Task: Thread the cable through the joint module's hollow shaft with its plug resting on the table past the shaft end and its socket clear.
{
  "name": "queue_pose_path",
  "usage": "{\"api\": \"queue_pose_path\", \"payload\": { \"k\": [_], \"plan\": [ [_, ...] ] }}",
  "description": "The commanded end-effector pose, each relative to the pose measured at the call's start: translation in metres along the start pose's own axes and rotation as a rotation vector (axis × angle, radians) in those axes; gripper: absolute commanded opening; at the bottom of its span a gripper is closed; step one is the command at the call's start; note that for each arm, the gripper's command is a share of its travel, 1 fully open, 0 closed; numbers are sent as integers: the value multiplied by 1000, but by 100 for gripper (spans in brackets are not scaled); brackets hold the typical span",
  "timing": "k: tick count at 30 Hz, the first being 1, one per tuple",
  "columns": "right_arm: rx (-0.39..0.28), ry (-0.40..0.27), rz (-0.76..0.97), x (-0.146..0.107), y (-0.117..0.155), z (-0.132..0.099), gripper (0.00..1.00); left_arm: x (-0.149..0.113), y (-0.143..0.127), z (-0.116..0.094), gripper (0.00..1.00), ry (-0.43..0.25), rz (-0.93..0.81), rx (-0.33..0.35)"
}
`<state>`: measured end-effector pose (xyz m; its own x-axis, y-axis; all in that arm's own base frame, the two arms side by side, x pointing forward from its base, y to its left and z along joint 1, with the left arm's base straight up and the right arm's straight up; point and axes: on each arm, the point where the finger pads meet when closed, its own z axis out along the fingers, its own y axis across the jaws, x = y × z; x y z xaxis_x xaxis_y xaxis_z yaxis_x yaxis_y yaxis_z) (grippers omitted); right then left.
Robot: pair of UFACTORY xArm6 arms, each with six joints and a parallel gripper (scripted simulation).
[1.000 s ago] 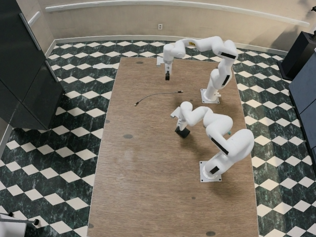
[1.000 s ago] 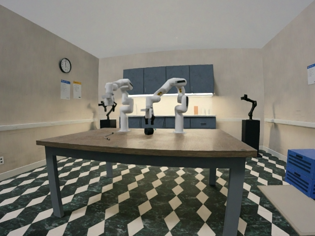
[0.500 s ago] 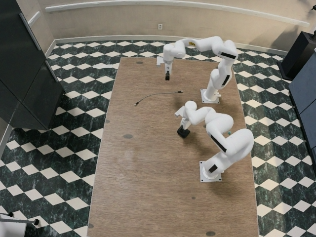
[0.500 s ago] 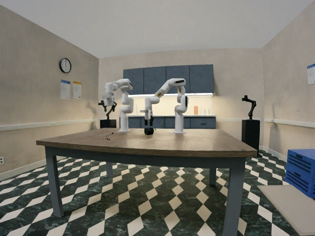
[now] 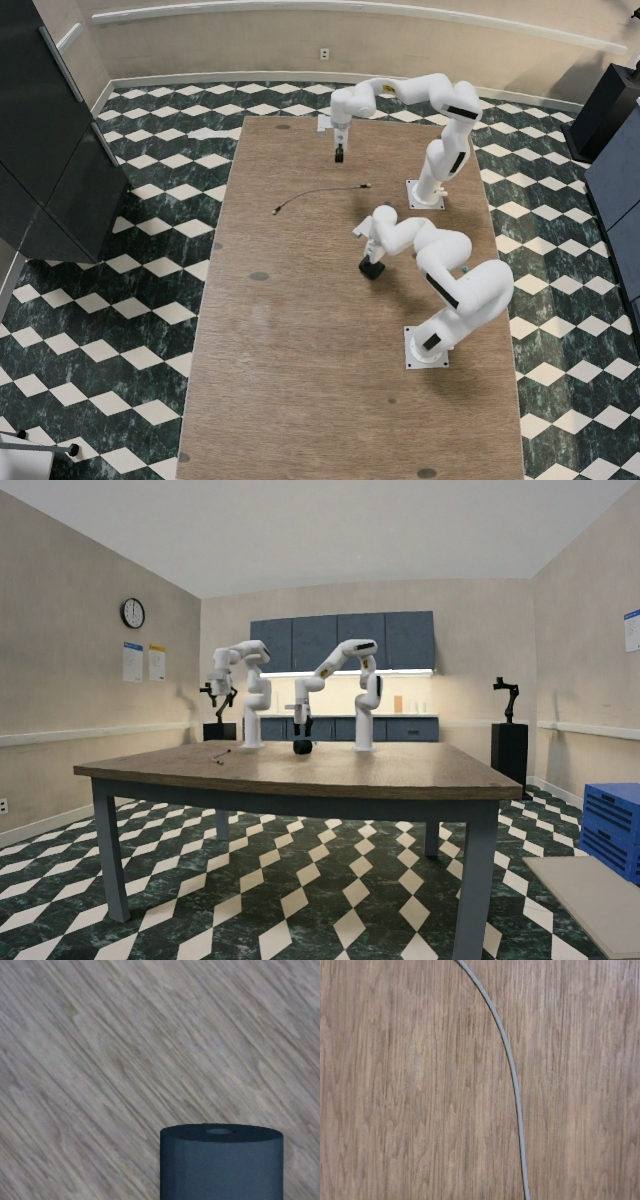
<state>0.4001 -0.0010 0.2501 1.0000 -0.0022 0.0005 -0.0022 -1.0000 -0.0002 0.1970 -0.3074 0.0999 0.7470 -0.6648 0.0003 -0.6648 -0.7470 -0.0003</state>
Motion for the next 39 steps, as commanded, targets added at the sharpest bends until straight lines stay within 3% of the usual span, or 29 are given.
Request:
{"api": "queue_pose_path", "payload": {
  "k": [1,39],
  "plan": [
    [-4,21,-10,4,0,-6,100,6,2,1,100,19,2,-8],
    [-4,21,-10,4,0,-6,100,6,2,45,100,19,8,-8]
  ]
}}
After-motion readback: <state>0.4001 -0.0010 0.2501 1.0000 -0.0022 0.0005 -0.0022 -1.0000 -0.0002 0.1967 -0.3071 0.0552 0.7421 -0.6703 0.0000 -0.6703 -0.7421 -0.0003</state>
